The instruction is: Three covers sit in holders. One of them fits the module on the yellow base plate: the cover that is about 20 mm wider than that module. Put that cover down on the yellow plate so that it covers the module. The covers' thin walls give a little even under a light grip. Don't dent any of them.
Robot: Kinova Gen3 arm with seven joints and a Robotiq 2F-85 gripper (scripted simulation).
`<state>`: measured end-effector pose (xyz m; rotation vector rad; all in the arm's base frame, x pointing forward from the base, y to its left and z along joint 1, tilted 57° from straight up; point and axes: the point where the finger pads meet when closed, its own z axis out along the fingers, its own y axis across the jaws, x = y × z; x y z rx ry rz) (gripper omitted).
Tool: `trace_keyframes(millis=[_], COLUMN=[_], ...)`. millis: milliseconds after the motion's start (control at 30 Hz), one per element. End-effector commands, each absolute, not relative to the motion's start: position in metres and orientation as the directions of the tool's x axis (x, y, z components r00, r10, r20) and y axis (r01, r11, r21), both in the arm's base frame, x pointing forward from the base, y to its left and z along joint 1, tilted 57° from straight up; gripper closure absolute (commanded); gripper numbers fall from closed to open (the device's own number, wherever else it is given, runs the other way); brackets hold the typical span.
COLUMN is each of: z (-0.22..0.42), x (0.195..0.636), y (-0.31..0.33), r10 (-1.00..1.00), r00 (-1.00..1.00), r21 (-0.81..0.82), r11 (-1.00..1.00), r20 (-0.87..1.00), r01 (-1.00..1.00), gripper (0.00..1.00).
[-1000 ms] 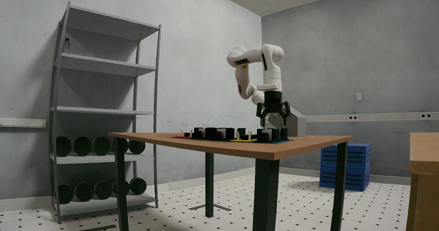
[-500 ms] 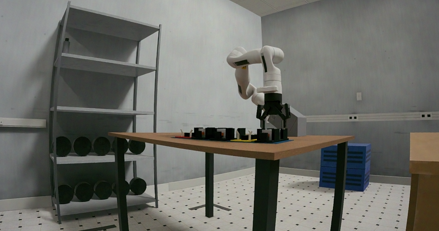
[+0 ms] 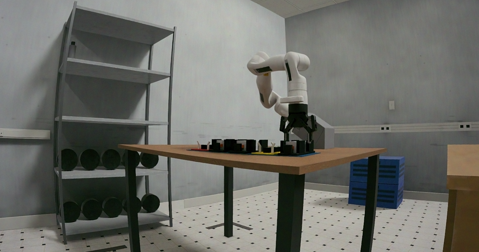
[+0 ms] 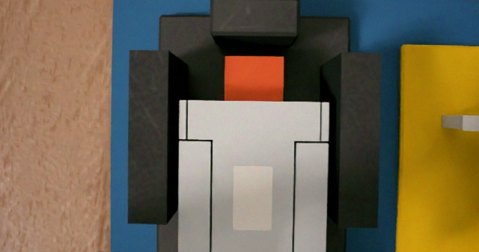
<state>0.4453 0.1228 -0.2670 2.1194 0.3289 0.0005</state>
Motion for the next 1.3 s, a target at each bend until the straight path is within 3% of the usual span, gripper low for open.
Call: trace_keyframes(millis=[0, 833, 867, 1267], z=[-0.2682, -0.2742, -0.2742, -0.2742], x=[0.4462, 0.4476, 0.4476, 0.4476], y=[0.1215, 0.1124, 0.1124, 0.1124], r10=[0.236, 0.236, 0.236, 0.236], r00=[0.964, 0.964, 0.964, 0.964], r21=[0.829, 0.829, 0.829, 0.829], r11=[-0.508, -0.508, -0.508, -0.508], r20=[-0.127, -0.127, -0.127, -0.127], r01=[0.233, 0.233, 0.233, 0.233], gripper=[0.0, 0.0, 0.3, 0.3])
